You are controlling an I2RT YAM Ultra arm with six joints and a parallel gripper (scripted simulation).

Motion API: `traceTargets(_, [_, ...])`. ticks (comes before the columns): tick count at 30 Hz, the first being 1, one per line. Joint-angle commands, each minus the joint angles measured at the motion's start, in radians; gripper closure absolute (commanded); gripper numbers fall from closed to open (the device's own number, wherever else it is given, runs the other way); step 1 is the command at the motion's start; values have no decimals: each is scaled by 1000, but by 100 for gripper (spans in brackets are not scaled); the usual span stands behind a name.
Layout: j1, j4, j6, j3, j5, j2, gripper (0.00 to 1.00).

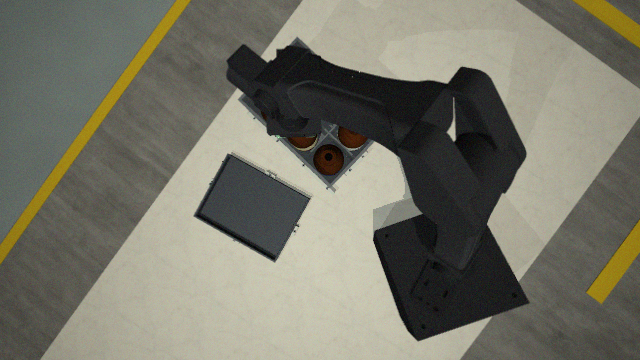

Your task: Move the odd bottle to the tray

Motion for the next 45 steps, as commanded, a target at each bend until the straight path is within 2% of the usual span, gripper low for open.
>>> traceTargets(1, [3, 9, -3, -10, 6, -26, 100])
traceTargets(41, [3, 9, -3, -10, 6, -26, 100])
traceTargets(42, [3, 9, -3, -10, 6, -26, 39])
traceTargets(45, [3, 9, -3, -10, 6, -26, 39])
